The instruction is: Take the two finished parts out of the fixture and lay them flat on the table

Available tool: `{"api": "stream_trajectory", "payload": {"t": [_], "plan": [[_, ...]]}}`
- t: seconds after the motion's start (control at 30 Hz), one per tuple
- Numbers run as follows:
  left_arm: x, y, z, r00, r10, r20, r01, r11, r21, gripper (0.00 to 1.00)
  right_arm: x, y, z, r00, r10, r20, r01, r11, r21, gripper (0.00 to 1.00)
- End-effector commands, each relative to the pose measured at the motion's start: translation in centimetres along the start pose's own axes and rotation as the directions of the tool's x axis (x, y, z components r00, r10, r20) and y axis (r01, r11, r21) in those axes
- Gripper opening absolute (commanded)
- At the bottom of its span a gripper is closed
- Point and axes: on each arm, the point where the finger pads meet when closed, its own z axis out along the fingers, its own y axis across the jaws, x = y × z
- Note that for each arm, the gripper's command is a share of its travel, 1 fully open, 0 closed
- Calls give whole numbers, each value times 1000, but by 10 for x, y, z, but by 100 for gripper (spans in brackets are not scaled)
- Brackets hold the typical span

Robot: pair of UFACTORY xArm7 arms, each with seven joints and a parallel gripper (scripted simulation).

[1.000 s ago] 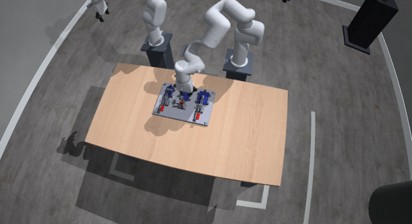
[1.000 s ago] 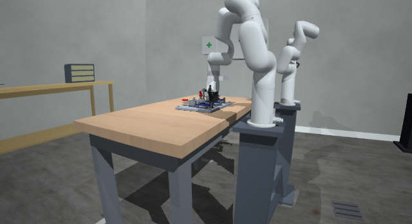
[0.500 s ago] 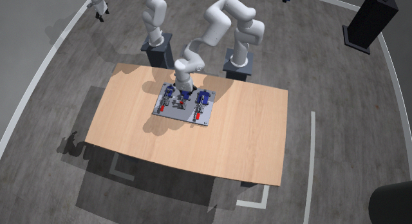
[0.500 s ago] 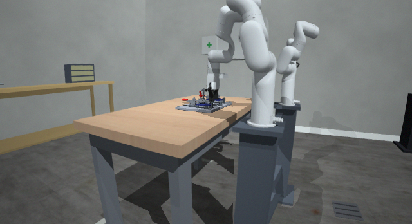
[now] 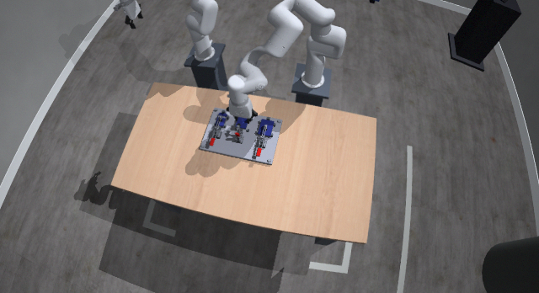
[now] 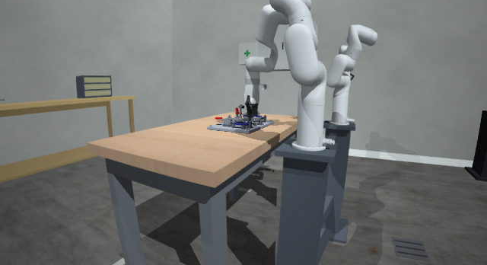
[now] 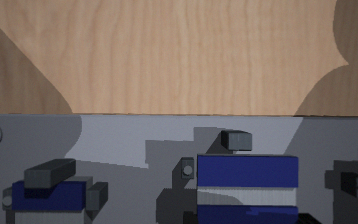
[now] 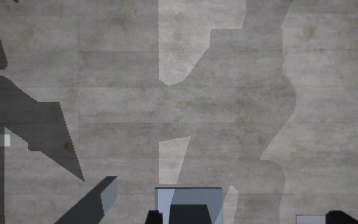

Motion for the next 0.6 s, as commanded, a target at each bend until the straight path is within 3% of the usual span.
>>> {"api": "stream_trajectory", "payload": {"t": [0.0,0.57], "plan": [[-1,-1,-5,1000,0,3,0,1000,2,0,1,0,-1,1000,0,-4,0,1000,1,100],[-1,-1,-7,1000,0,3,0,1000,2,0,1,0,-1,1000,0,-4,0,1000,1,100]]}}
